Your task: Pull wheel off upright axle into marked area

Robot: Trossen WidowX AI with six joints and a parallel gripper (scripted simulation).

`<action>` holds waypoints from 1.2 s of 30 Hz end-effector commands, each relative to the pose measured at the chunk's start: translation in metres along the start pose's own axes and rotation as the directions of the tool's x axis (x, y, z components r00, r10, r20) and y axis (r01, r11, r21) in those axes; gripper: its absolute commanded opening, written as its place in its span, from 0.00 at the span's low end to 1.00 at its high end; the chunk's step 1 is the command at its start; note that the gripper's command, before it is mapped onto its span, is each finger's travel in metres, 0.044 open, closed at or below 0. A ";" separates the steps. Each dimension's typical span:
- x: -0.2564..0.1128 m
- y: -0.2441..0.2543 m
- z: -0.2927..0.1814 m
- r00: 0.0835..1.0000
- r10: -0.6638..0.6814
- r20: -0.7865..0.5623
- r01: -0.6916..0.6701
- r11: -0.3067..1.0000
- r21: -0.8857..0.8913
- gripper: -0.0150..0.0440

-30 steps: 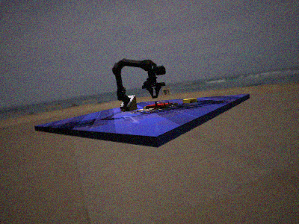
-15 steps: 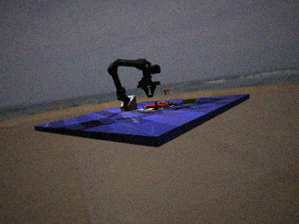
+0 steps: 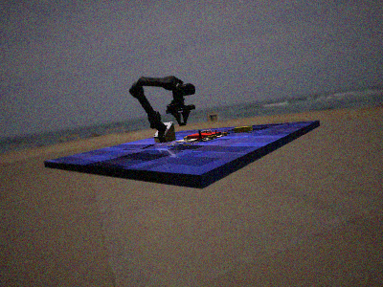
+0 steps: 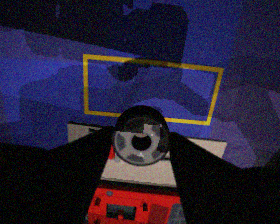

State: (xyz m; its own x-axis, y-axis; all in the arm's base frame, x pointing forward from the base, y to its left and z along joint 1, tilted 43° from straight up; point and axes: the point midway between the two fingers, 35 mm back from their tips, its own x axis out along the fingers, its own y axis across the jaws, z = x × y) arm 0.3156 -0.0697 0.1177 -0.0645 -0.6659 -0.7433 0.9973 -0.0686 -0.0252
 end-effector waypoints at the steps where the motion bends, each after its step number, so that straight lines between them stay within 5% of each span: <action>1: 0.002 -0.011 0.008 1.000 -0.010 0.006 0.010 1.000 -0.009 0.25; 36: 0.103 -0.010 0.012 1.000 -0.005 0.007 0.005 1.000 0.003 0.30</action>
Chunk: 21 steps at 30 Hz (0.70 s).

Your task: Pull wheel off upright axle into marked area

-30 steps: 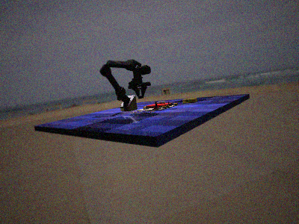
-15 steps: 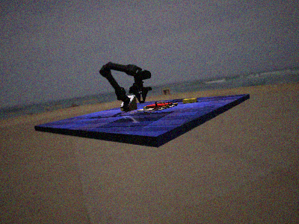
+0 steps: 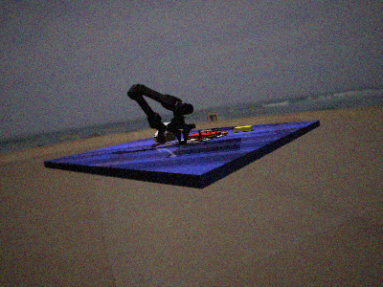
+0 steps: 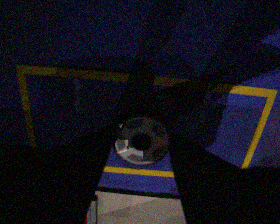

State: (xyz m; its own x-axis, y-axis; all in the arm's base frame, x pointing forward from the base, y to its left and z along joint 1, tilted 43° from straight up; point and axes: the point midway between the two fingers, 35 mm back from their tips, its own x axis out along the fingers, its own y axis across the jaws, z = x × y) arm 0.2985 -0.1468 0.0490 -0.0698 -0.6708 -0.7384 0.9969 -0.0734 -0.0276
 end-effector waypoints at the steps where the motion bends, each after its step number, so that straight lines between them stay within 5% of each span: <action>1: 0.000 0.000 0.000 1.000 0.000 0.000 0.000 1.000 0.001 0.34; 10: -0.002 0.000 0.000 1.000 0.000 -0.001 0.000 1.000 0.001 0.74; 17: -0.058 0.001 -0.001 1.000 -0.004 0.000 0.004 1.000 -0.010 0.76; 21: -0.055 0.000 -0.005 1.000 0.002 0.001 -0.002 1.000 -0.023 0.81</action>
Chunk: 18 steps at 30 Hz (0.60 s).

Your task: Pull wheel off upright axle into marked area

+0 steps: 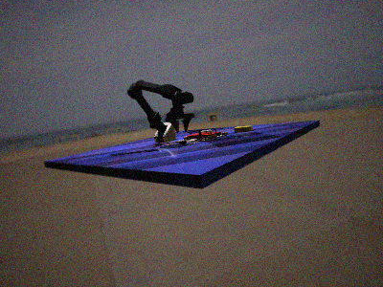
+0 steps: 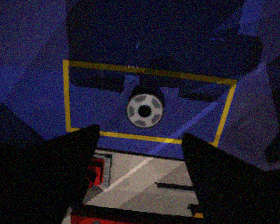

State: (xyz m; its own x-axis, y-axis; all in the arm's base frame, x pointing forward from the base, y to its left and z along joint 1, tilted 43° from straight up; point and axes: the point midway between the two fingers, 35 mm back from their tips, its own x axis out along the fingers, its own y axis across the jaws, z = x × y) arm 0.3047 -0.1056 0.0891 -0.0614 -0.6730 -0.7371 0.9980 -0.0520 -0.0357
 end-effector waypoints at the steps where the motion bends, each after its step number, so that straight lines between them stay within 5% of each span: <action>1: -0.002 -0.007 -0.005 1.000 -0.007 -0.003 0.007 1.000 -0.001 0.85; 5: -0.030 -0.045 -0.026 1.000 -0.011 -0.012 0.011 1.000 0.001 1.00; 18: -0.050 -0.082 -0.038 1.000 -0.018 -0.005 0.018 1.000 0.006 1.00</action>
